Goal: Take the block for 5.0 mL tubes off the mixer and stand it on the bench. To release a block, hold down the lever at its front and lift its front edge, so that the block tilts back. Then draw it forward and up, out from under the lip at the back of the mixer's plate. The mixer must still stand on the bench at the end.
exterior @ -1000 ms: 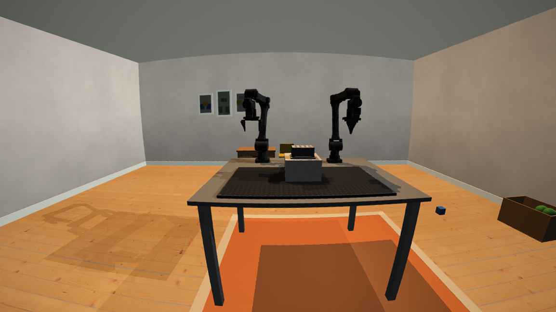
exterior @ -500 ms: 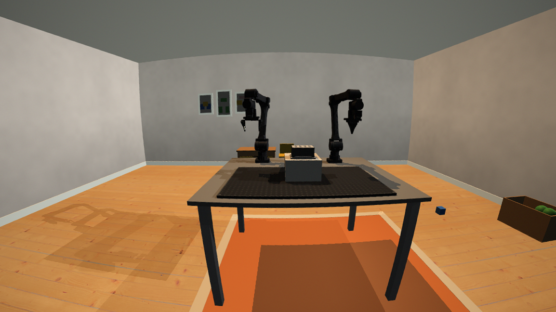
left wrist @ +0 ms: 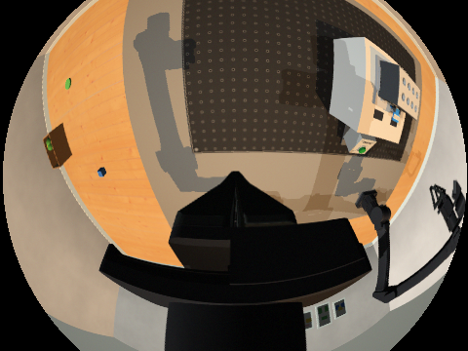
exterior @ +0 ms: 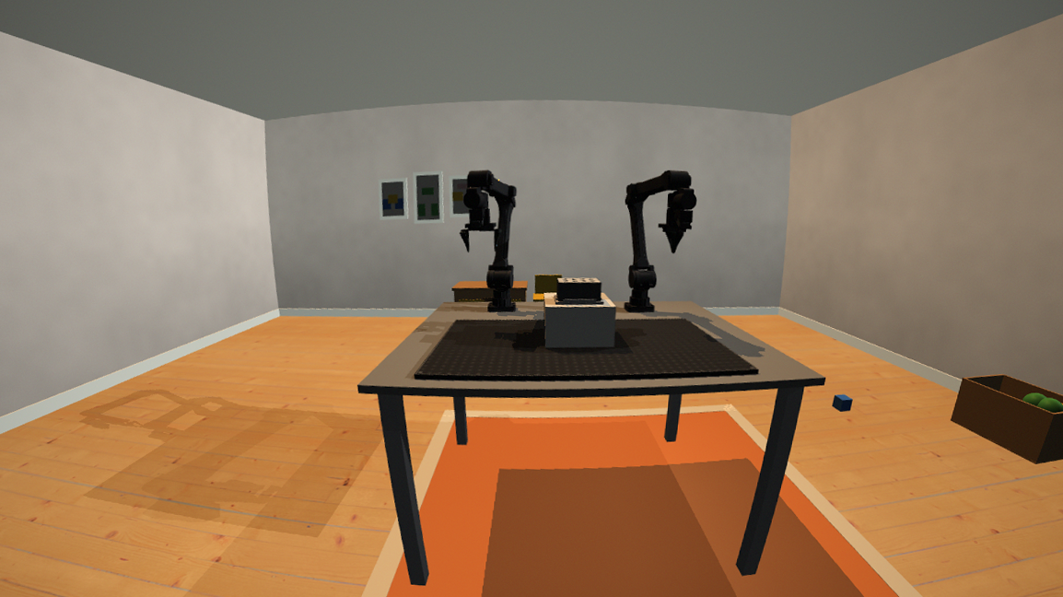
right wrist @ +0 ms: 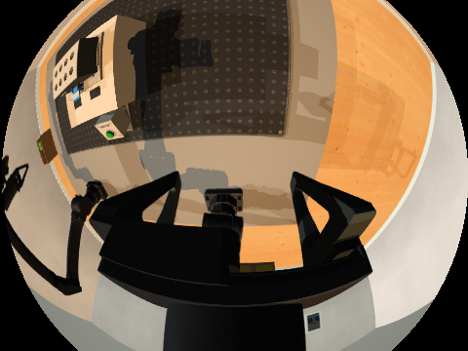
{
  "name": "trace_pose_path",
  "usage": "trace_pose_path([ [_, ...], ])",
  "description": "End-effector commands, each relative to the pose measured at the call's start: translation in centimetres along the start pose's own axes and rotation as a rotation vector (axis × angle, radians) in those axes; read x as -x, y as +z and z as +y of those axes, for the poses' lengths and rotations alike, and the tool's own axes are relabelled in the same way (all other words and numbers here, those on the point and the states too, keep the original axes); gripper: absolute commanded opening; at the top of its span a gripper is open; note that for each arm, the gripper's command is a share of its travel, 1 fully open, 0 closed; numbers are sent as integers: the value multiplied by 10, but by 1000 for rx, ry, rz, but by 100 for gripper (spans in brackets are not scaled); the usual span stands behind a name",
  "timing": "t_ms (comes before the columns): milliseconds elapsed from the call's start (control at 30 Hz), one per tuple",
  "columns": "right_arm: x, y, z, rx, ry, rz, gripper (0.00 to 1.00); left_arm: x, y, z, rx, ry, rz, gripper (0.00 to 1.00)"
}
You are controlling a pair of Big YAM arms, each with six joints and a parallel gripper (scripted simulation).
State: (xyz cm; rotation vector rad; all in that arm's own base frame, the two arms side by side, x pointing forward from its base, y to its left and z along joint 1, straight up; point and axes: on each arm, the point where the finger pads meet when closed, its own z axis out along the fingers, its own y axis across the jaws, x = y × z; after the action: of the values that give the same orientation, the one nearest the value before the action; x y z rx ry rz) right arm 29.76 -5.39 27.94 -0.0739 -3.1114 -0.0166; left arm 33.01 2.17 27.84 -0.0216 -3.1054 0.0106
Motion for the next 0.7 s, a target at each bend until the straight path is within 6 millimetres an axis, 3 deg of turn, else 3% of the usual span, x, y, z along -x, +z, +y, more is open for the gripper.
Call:
trace_pose_path([
  [0,2,-6,1,1,-8,-21,100,-2,-16,-4,-1,36,-38,0],
  [267,-1,-11,1,-1,-7,-39,100,-13,-5,3,4,20,-10,0],
  [467,-1,-11,1,-1,-6,-39,100,-24,-16,9,6,16,-41,0],
  [667,2,-7,0,2,-5,-23,100,-31,-12,5,-1,36,-31,0],
])
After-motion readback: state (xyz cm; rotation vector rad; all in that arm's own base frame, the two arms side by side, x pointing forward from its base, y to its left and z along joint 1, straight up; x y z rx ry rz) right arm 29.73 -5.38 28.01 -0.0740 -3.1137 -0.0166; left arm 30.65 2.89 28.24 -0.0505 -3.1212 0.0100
